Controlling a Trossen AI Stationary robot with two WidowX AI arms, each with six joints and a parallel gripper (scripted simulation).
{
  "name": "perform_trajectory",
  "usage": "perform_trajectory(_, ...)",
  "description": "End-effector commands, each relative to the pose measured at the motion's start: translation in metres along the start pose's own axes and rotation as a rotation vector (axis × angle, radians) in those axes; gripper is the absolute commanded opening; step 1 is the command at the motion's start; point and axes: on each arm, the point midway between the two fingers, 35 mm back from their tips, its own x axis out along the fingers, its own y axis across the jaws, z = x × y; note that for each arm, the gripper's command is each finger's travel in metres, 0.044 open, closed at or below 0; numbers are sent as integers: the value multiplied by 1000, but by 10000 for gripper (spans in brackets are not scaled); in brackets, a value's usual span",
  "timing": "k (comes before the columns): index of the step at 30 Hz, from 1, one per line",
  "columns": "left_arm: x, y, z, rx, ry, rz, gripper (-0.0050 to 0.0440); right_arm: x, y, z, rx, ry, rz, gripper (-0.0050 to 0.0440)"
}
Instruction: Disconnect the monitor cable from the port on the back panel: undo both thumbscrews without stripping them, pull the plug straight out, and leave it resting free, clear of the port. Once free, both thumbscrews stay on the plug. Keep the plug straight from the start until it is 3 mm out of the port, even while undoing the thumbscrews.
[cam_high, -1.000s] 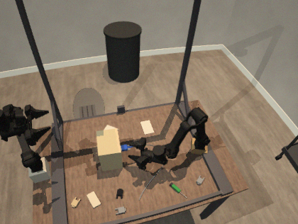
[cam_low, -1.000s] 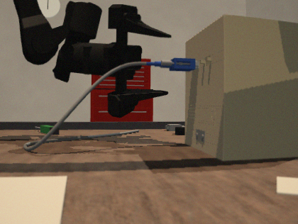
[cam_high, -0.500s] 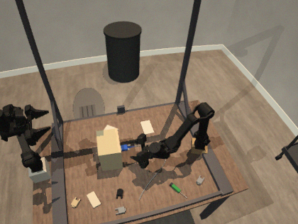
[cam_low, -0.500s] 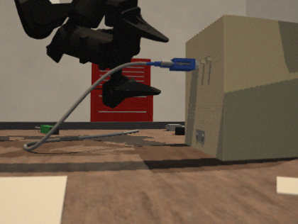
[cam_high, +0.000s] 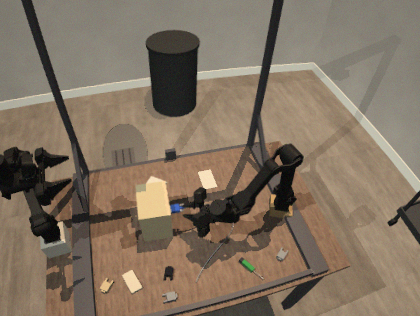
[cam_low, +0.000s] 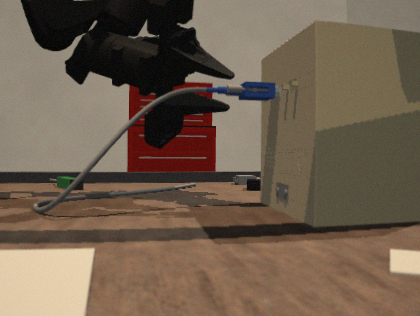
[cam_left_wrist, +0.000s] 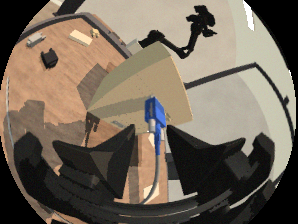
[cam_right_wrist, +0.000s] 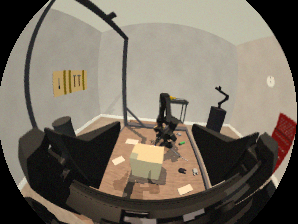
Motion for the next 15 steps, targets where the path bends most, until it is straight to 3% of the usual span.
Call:
perform_trajectory(1,-2,-8,7,24,-18,-10,80,0,1,3,-7,-2,3,440)
perform_trajectory(4,-2,-8,7,24,-18,-10,8,0,1,3,-7,-2,3,440)
perform_trajectory(15,-2,-7,7,-12,-16,-37,0,0,1,3,-7,-2,3,440)
